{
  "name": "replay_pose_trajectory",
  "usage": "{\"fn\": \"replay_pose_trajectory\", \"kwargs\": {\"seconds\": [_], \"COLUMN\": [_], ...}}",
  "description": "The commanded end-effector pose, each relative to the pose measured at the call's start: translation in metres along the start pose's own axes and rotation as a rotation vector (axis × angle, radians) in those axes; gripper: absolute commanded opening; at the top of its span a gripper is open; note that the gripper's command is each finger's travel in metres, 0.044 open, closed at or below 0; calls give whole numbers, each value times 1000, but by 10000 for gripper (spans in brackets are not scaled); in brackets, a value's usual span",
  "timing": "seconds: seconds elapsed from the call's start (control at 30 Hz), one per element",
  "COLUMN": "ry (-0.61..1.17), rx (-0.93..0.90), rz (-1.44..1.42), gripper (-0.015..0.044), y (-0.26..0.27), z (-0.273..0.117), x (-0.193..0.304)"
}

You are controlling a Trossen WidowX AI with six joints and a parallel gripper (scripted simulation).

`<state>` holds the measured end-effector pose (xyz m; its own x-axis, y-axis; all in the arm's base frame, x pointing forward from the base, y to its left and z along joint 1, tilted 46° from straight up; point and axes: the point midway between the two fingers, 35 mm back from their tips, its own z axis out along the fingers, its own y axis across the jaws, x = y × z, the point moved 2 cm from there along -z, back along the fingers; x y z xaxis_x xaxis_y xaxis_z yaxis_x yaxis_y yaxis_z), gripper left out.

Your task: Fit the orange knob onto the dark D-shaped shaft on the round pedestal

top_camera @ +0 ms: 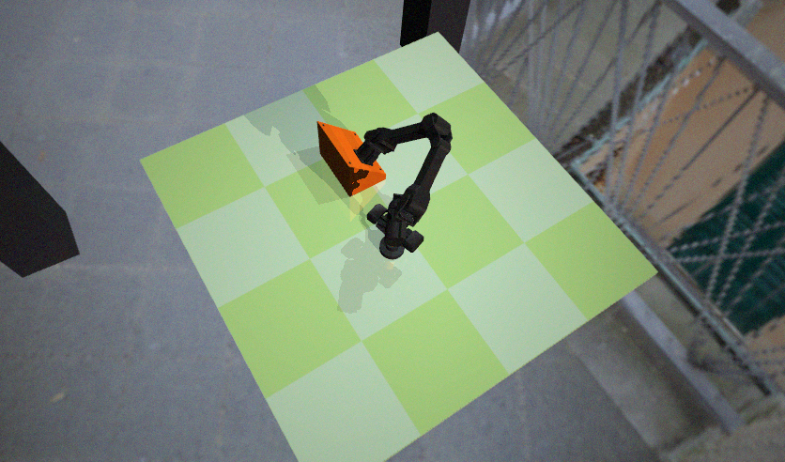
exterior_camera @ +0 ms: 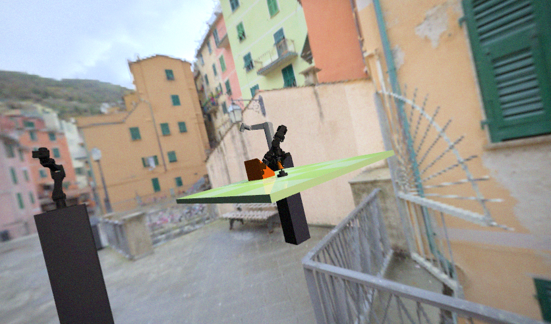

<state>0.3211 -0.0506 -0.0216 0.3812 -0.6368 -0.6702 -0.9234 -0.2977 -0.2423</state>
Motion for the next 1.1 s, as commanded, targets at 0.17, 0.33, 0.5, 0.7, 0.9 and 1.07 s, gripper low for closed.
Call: {"fn": "replay_pose_trajectory", "kwargs": {"seconds": [0.17, 0.33, 0.5, 0.7, 0.9, 1.07], "ry": [6, 6, 6, 6, 6, 6], "rx": [5, 5, 5, 5, 5, 5], "rz": [-206, -216, -216, -216, -216, -216], "gripper": [0, 0, 0, 0, 0, 0], "y": [1, 2, 5, 4, 3, 3], "z": [-5, -4, -2, -2, -3, -4], "x": [-2, -3, -3, -2, -1, -1]}}
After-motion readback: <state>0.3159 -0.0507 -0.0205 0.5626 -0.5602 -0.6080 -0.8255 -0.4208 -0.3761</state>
